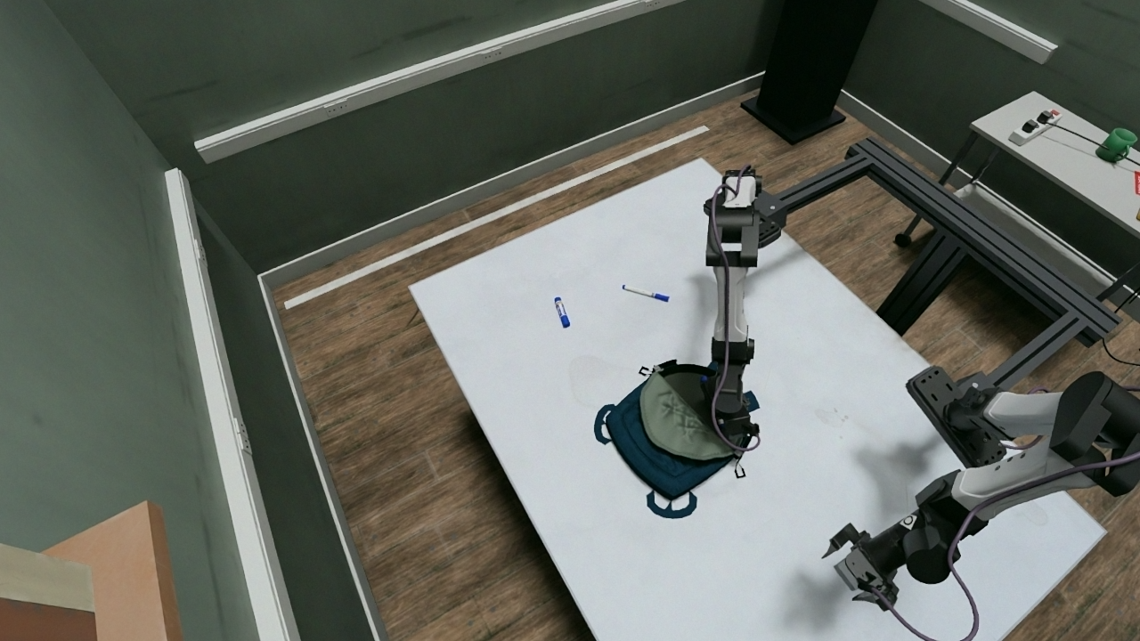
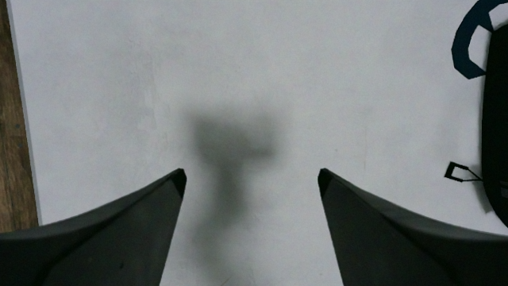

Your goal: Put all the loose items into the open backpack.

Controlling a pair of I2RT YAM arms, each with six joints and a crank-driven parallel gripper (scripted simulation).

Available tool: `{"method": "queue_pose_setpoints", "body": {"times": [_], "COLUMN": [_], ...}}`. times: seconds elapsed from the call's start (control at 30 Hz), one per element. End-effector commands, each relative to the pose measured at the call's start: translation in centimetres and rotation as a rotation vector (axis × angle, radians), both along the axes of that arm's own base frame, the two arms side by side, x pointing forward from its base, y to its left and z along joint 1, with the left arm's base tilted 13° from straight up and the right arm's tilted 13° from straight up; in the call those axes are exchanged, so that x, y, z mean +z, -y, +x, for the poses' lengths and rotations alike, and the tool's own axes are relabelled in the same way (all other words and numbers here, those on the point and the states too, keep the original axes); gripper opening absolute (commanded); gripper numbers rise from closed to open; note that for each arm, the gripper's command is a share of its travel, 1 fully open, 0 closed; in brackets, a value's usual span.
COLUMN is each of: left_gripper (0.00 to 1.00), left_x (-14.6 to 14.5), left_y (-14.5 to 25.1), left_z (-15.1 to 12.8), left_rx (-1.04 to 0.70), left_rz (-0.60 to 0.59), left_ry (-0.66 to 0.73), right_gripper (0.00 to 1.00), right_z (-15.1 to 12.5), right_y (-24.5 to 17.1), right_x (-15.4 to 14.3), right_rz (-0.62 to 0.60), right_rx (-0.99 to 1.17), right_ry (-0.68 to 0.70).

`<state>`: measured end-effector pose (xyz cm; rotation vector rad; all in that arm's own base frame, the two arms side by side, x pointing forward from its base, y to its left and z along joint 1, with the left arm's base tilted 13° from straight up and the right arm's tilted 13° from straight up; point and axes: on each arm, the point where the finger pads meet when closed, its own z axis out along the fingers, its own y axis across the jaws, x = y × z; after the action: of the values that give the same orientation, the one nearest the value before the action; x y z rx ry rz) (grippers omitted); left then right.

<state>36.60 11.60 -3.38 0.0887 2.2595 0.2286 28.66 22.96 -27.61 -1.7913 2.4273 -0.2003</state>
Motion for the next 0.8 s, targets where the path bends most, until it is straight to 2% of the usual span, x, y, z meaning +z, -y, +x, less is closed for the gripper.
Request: {"method": "queue_pose_setpoints", "body": {"times": [0.0, 0.03, 0.77], "left_gripper": [0.90, 0.90, 0.90], "left_x": [0.4, 0.4, 0.4], "left_y": [0.1, 0.1, 0.1], "left_z": [0.4, 0.4, 0.4], "left_rx": [-0.005, -0.005, -0.005], "left_rz": [0.002, 0.002, 0.002], "left_ry": [0.014, 0.014, 0.014], "right_gripper": [0.29, 0.29, 0.29], "right_z": [0.3, 0.4, 0.3], "right_y": [-0.6, -1.1, -2.1], "right_x": [0.3, 1.5, 4.4], "right_rz": [0.012, 0.021, 0.025], "right_rx": [0.006, 0.008, 0.007], "right_ry": [0.009, 0.019, 0.026]}}
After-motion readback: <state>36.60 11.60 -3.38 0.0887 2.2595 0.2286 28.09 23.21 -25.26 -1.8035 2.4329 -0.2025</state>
